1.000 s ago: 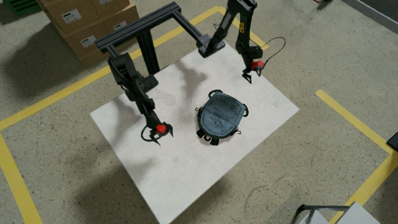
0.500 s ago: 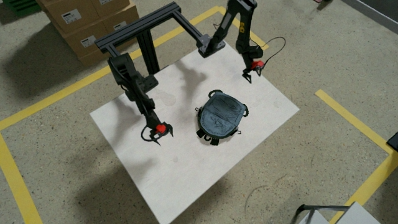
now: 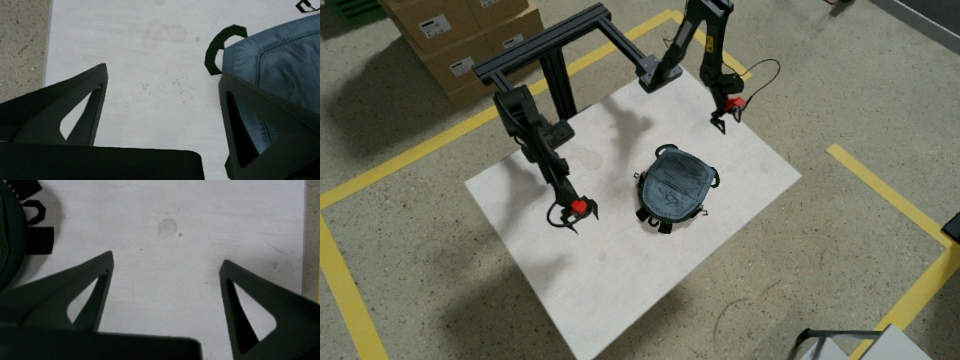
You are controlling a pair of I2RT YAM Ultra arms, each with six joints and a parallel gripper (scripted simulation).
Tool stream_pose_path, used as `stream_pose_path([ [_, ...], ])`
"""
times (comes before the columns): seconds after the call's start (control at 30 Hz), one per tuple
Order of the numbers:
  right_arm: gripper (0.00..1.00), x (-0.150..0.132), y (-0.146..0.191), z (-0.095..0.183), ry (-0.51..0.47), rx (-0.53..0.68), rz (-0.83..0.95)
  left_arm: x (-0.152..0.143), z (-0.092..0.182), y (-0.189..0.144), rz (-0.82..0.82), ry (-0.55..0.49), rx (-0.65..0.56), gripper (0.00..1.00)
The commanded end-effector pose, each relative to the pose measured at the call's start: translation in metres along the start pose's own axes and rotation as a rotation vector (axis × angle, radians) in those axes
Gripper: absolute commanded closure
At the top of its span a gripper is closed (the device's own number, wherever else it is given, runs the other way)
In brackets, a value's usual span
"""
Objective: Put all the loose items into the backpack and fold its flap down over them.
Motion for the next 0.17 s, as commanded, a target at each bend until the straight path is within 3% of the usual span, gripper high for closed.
stream_pose_path([
  [0.0, 0.10, 0.0073, 0.0032, 0.0026, -0.026, 0.003, 0.004, 0.0116, -0.0026, 0.0028, -0.007, -0.024, -0.004, 0.10],
  [0.13, 0.10, 0.0073, 0.0032, 0.0026, -0.026, 0.003, 0.004, 0.0116, -0.0026, 0.0028, -0.007, -0.024, -0.004, 0.10],
])
Point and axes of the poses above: on each arm, the point where the finger pads meet when closed, its own z axis back along the fingers, its own y axis across the jaws, x = y × z, the point moved 2 cm from there along z, back along the fingers, and after that the axes turned 7 degrees about z, right-handed, at the moved point
